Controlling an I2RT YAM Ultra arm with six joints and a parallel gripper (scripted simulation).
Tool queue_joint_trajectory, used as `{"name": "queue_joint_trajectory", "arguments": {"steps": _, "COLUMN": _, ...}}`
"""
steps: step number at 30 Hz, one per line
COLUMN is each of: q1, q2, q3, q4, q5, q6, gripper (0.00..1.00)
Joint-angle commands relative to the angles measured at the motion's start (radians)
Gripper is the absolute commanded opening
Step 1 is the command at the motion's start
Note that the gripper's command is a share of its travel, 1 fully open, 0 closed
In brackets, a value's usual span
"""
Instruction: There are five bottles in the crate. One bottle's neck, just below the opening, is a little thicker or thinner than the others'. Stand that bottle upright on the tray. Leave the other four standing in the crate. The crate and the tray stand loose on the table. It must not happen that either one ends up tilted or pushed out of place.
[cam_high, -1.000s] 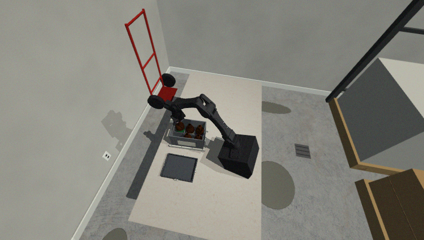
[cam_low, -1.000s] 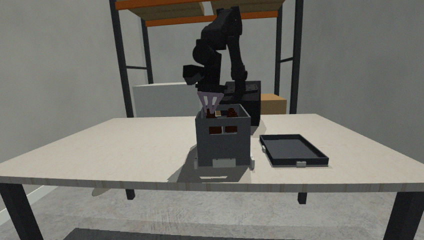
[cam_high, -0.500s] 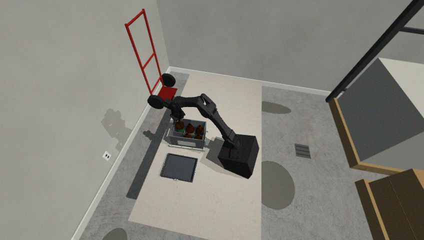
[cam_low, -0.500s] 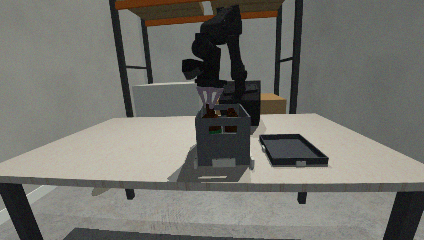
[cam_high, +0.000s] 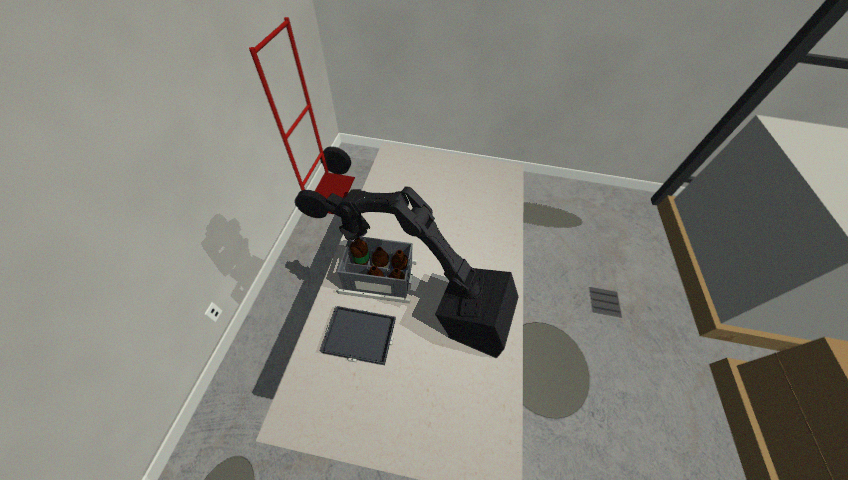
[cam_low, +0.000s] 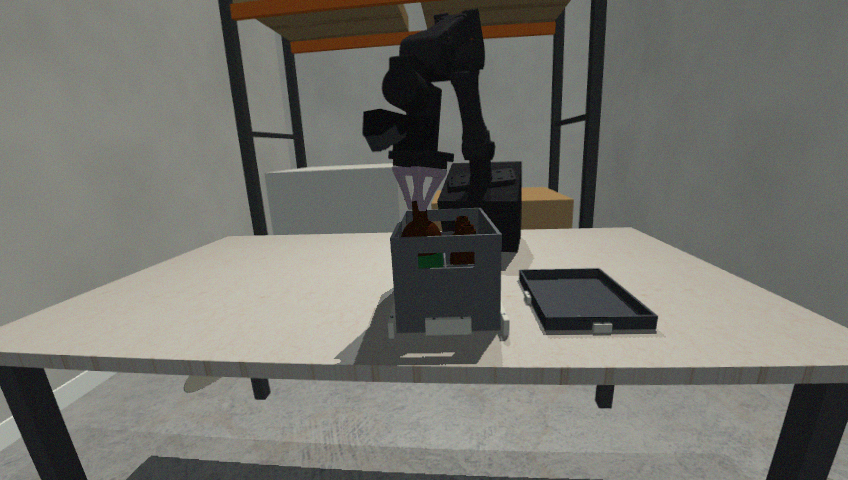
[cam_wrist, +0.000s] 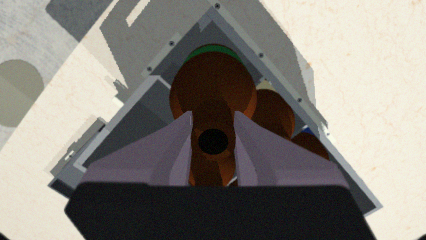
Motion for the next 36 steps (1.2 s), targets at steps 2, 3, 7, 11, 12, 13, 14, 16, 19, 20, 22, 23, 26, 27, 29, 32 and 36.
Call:
{"name": "queue_joint_trajectory", "arguments": {"steps": 2, "q1": -0.014, "q2": -0.05, "q3": 0.048, "q4": -0.023, "q5": 0.004, "q6": -0.008, "gripper": 0.0}}
{"name": "queue_joint_trajectory", "arguments": {"steps": 3, "q1": -0.014, "q2": -0.05, "q3": 0.048, "q4": -0.023, "q5": 0.004, "q6": -0.008, "gripper": 0.0}}
{"name": "queue_joint_trajectory", "arguments": {"steps": 7, "q1": -0.014, "q2": -0.05, "q3": 0.061, "q4": -0.036, "q5": 0.005, "q6": -0.008, "gripper": 0.0}}
{"name": "queue_joint_trajectory", "arguments": {"steps": 11, "q1": -0.011, "q2": -0.05, "q3": 0.071, "q4": -0.047, "q5": 0.004, "q6": -0.009, "gripper": 0.0}}
{"name": "queue_joint_trajectory", "arguments": {"steps": 12, "q1": -0.011, "q2": -0.05, "q3": 0.074, "q4": -0.049, "q5": 0.004, "q6": -0.009, "gripper": 0.0}}
{"name": "queue_joint_trajectory", "arguments": {"steps": 13, "q1": -0.012, "q2": -0.05, "q3": 0.076, "q4": -0.051, "q5": 0.004, "q6": -0.009, "gripper": 0.0}}
{"name": "queue_joint_trajectory", "arguments": {"steps": 14, "q1": -0.012, "q2": -0.05, "q3": 0.077, "q4": -0.053, "q5": 0.004, "q6": -0.009, "gripper": 0.0}}
{"name": "queue_joint_trajectory", "arguments": {"steps": 16, "q1": -0.013, "q2": -0.05, "q3": 0.081, "q4": -0.056, "q5": 0.004, "q6": -0.009, "gripper": 0.0}}
{"name": "queue_joint_trajectory", "arguments": {"steps": 19, "q1": -0.013, "q2": -0.05, "q3": 0.083, "q4": -0.058, "q5": 0.004, "q6": -0.009, "gripper": 0.0}}
{"name": "queue_joint_trajectory", "arguments": {"steps": 20, "q1": -0.013, "q2": -0.05, "q3": 0.083, "q4": -0.058, "q5": 0.004, "q6": -0.009, "gripper": 0.0}}
{"name": "queue_joint_trajectory", "arguments": {"steps": 22, "q1": -0.013, "q2": -0.051, "q3": 0.085, "q4": -0.052, "q5": 0.004, "q6": -0.009, "gripper": 0.0}}
{"name": "queue_joint_trajectory", "arguments": {"steps": 23, "q1": -0.014, "q2": -0.051, "q3": 0.085, "q4": -0.055, "q5": 0.004, "q6": -0.009, "gripper": 0.0}}
{"name": "queue_joint_trajectory", "arguments": {"steps": 26, "q1": -0.014, "q2": -0.051, "q3": 0.087, "q4": -0.056, "q5": 0.004, "q6": -0.009, "gripper": 0.0}}
{"name": "queue_joint_trajectory", "arguments": {"steps": 27, "q1": -0.014, "q2": -0.051, "q3": 0.087, "q4": -0.054, "q5": 0.004, "q6": -0.009, "gripper": 0.0}}
{"name": "queue_joint_trajectory", "arguments": {"steps": 29, "q1": -0.014, "q2": -0.051, "q3": 0.087, "q4": -0.055, "q5": 0.003, "q6": -0.009, "gripper": 0.0}}
{"name": "queue_joint_trajectory", "arguments": {"steps": 32, "q1": -0.014, "q2": -0.051, "q3": 0.087, "q4": -0.055, "q5": 0.003, "q6": -0.009, "gripper": 0.0}}
{"name": "queue_joint_trajectory", "arguments": {"steps": 36, "q1": -0.014, "q2": -0.051, "q3": 0.087, "q4": -0.055, "q5": 0.003, "q6": -0.009, "gripper": 0.0}}
